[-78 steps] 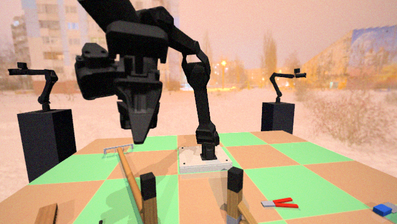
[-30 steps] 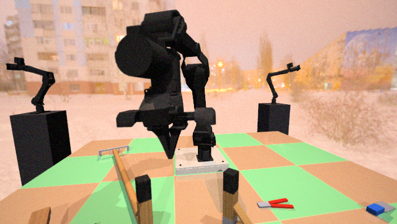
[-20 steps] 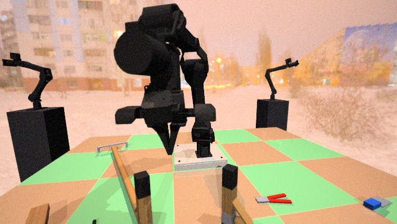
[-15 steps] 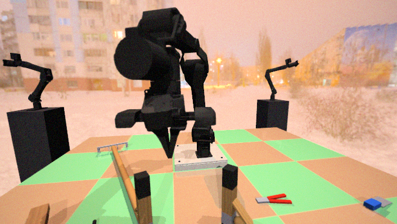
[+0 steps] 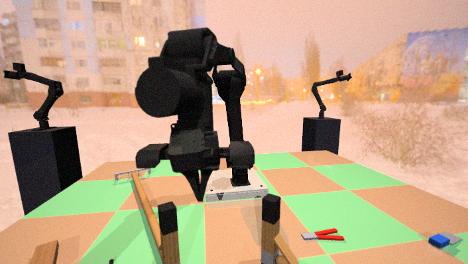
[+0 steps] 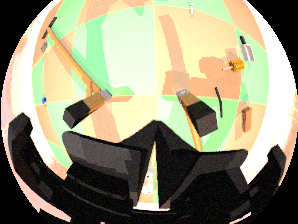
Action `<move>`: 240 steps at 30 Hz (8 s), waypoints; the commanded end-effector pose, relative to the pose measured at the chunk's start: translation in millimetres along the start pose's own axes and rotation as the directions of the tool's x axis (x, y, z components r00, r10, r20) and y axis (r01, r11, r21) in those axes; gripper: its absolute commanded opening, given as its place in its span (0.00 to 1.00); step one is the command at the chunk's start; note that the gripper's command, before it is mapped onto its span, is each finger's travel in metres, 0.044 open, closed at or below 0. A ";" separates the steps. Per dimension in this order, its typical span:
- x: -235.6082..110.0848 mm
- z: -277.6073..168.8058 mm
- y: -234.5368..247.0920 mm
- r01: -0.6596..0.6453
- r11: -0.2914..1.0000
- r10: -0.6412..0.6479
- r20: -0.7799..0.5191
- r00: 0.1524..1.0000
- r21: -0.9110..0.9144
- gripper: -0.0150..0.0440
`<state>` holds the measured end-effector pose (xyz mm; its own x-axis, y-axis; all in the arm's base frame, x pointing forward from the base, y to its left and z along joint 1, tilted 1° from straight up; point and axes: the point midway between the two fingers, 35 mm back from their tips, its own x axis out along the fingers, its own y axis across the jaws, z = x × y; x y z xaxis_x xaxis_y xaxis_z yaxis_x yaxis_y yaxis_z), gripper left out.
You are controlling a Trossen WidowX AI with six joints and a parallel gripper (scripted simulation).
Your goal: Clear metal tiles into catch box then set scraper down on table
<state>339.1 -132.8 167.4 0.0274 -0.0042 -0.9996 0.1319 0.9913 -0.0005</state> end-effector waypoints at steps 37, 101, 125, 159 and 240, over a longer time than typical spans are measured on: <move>71.1 -5.3 -0.3 0.017 0.998 -0.017 0.000 1.000 -0.055 0.25; 67.1 15.1 -92.1 0.024 0.998 -0.024 0.002 1.000 -0.057 0.25; 67.0 14.8 -130.6 0.028 0.998 -0.028 0.002 1.000 -0.057 0.25; 67.9 8.2 -176.3 0.028 0.998 -0.028 0.004 1.000 -0.055 0.25; 33.2 131.3 177.1 0.034 0.928 0.041 0.193 0.980 -0.371 0.25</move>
<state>490.4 5.3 136.1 0.2093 0.0082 -0.9778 -0.2341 0.9713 -0.0419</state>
